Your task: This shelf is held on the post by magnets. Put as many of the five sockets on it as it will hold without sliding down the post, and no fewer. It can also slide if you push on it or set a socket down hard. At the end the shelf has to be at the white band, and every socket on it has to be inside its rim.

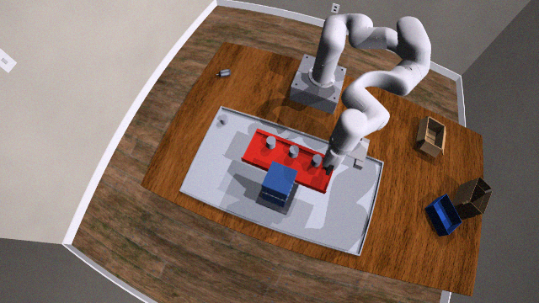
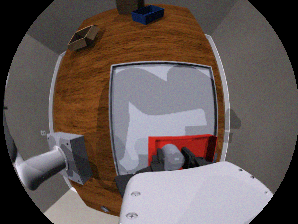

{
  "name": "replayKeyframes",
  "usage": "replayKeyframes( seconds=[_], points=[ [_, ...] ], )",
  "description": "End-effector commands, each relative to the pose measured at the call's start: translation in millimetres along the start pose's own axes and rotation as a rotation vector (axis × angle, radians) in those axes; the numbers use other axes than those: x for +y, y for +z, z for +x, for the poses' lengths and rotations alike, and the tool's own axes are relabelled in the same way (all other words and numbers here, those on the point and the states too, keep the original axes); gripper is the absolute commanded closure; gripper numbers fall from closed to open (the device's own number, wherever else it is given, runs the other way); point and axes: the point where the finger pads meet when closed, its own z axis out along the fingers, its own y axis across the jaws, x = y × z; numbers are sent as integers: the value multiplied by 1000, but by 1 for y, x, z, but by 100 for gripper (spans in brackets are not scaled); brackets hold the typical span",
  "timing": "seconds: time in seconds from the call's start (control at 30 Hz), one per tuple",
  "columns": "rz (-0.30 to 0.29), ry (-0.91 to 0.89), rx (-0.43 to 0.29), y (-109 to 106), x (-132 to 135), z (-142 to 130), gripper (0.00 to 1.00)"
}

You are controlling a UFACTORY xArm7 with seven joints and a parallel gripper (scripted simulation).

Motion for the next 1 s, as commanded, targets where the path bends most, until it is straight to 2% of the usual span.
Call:
replayKeyframes(
  seconds=[0.0, 0.97],
  points=[
    [-4, 0, 1, 0, 1, 0, 100],
    [-4, 0, 1, 6, 1, 0, 100]
  ],
)
